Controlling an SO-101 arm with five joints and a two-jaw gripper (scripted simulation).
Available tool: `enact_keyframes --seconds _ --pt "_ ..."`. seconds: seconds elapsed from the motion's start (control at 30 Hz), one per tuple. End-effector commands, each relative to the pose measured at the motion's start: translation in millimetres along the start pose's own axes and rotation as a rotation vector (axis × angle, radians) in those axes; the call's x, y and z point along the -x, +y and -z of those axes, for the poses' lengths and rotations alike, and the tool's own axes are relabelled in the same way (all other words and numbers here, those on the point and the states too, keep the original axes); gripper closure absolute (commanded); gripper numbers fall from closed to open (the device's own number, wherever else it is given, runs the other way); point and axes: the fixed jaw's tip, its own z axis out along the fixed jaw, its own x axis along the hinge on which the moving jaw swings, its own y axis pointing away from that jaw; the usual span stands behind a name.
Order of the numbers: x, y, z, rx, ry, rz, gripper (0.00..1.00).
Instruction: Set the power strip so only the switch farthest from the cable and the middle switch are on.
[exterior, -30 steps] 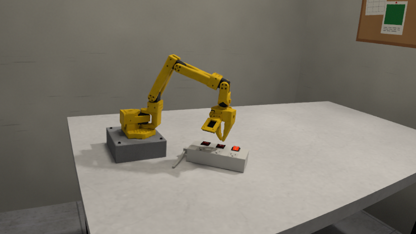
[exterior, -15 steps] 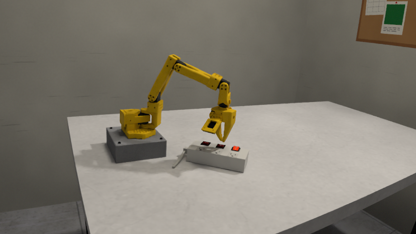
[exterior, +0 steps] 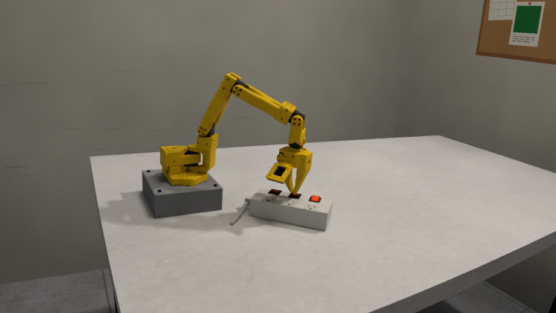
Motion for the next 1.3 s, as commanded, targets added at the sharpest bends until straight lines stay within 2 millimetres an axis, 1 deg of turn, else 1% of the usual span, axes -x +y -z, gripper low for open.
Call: enact_keyframes --seconds 0.0,0.7,1.27 --pt "-1.7 -1.8 -0.9 0.003 0.002 0.015 1.0" --pt "-1.7 -1.8 -0.9 0.003 0.002 0.015 1.0" --pt "-2.4 0.0 2.9 0.003 0.002 0.014 1.0"
